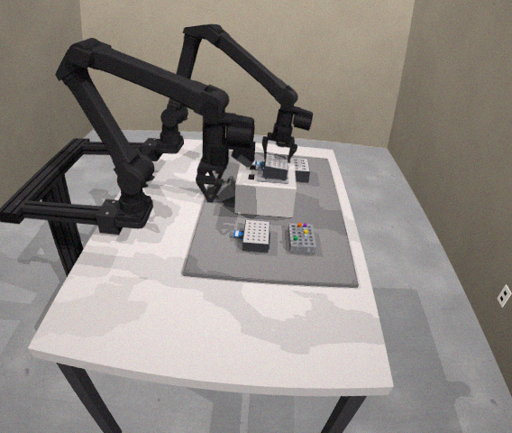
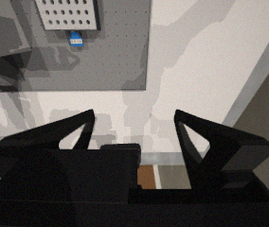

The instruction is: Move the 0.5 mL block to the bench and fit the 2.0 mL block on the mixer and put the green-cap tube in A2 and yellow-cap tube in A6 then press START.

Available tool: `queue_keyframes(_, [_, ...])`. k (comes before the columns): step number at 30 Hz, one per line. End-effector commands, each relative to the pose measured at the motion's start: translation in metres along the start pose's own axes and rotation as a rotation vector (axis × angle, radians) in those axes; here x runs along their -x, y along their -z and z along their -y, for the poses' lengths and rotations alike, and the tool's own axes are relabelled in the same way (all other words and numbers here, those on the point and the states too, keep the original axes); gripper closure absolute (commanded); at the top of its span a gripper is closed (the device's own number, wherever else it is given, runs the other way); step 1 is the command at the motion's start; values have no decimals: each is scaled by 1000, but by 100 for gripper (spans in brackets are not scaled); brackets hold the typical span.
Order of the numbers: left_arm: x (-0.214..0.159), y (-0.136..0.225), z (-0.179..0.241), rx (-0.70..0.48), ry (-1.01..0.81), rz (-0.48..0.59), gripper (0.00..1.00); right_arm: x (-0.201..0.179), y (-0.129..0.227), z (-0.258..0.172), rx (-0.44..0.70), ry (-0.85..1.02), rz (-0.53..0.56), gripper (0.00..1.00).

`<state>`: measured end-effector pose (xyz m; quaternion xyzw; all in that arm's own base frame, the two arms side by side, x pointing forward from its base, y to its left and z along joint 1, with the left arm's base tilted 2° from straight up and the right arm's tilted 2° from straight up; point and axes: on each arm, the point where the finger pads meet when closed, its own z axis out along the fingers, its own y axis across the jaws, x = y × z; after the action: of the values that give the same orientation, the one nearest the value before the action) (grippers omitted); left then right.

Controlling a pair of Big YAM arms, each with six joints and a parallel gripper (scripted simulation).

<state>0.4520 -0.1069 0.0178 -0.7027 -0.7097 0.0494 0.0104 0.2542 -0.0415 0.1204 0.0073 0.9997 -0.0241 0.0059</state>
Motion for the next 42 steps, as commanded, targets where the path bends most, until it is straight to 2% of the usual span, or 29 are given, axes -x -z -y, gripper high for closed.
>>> queue_keyframes(1, [-9, 4, -3, 18, 14, -4, 100, 8, 12, 2, -5, 6, 34, 0])
queue_keyframes(14, [-12, 2, -1, 12, 26, -5, 100, -3, 2, 0, -2, 7, 4, 0])
queue_keyframes(23, [-15, 1, 0, 8, 35, -6, 100, 11, 15, 3, -6, 5, 41, 0])
queue_keyframes(42, [-20, -3, 4, -4, 46, -8, 100, 16, 22, 4, -8, 4, 55, 0])
